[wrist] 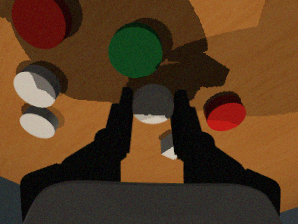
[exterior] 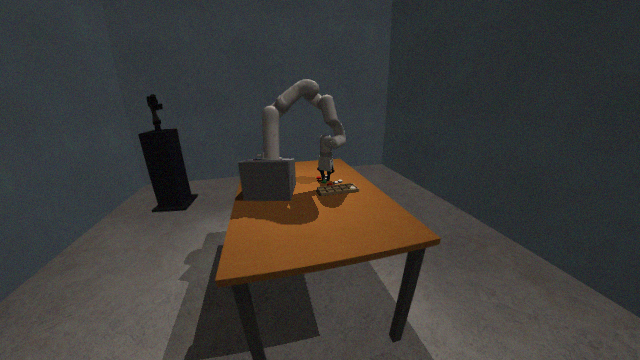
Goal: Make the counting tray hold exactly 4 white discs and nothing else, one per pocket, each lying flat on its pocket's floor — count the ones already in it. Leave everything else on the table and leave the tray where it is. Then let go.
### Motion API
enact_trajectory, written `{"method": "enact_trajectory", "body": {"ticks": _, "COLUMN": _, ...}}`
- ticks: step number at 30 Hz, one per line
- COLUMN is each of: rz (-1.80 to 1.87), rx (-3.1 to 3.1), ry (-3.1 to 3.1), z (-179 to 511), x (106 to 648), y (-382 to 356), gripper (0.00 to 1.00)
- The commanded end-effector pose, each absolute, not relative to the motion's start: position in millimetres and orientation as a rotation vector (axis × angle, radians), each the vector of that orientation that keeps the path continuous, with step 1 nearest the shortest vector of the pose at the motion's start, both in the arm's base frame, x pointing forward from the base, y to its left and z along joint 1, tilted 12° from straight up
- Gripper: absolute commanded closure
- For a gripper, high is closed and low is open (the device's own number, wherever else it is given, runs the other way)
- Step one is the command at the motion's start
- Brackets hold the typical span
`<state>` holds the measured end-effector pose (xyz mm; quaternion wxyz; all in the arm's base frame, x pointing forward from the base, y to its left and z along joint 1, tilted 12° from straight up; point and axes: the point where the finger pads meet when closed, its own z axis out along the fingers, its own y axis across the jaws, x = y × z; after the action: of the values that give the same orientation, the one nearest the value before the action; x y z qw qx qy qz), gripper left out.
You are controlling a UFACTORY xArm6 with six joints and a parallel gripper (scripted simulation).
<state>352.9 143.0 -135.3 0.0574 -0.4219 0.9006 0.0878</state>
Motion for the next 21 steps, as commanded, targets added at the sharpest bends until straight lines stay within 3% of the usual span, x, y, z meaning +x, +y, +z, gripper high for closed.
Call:
{"method": "enact_trajectory", "body": {"ticks": 1, "rz": 0.263, "rx": -1.279, "ry": 2.727, "z": -135, "x": 355, "y": 143, "gripper": 1.0}}
{"method": "enact_trajectory", "body": {"ticks": 9, "rz": 0.264, "rx": -1.279, "ry": 2.726, "z": -130, "x": 354, "y": 142, "gripper": 1.0}}
{"method": "enact_trajectory", "body": {"ticks": 21, "rz": 0.264, "rx": -1.279, "ry": 2.725, "z": -38, "x": 349, "y": 122, "gripper": 1.0}}
